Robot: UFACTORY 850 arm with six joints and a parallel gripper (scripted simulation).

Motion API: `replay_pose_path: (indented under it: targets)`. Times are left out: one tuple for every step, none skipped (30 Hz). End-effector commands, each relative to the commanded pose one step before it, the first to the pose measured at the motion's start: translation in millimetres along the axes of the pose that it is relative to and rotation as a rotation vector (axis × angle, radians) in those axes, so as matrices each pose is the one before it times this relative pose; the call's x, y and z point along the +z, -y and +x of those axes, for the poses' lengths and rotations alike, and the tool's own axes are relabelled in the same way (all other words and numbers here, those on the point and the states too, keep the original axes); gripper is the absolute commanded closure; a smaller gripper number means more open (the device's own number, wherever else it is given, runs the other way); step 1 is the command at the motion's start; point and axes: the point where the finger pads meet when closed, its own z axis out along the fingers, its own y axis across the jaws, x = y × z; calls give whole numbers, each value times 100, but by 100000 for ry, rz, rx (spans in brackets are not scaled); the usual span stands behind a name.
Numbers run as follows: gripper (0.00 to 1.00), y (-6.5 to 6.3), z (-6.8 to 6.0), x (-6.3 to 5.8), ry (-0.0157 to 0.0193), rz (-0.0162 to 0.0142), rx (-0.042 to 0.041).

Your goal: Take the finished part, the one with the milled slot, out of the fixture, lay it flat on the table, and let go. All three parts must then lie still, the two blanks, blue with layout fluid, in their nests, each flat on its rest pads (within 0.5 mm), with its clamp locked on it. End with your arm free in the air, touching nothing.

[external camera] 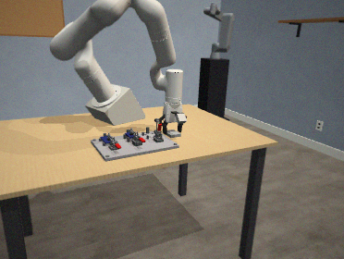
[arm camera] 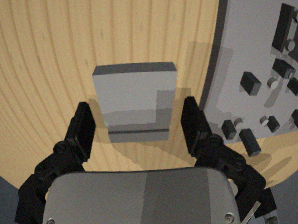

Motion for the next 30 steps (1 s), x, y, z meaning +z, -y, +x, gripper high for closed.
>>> replay_pose_path:
  targets:
    - [5,47,65,-61,-116,94,34]
    - [5,0,0,0,0,0,0]
    - [5,0,0,0,0,0,0]
    - [5,0,0,0,0,0,0]
    - [5,0,0,0,0,0,0]
    - [5,0,0,0,0,0,0]
    - [5,0,0,0,0,0,0]
    - [5,0,0,0,0,0,0]
    - [5,0,0,-1,0,0,0]
    - [5,0,0,-8,0,0,0]
    - [5,0,0,0,0,0,0]
    - [5,0,0,0,0,0,0]
    - [5,0,0,-20,0,0,0]
    - [5,0,0,-37,0,0,0]
    - [5,0,0,-58,0,-1,0]
    - [5,0,0,-82,0,-1,0]
    - [5,0,0,-109,0,0,0]
    - [5,0,0,-138,0,0,0]
    - [5,0,0,-166,0,-1,0]
    - [5,0,0,-196,0,0,0]
    - [5,0,0,-225,0,1,0]
    - [5,0,1,-253,0,-1,0]
    - [5,0,0,-280,0,0,0]
    - [5,0,0,-305,0,0,0]
    - [5,0,0,-327,0,0,0]
    - [5,0,0,-348,0,1,0]
    - [5,0,0,-366,0,0,0]
    - [5,0,0,0,0,0,0]
    - [5,0,0,0,0,0,0]
    - [5,0,0,-381,0,0,0]
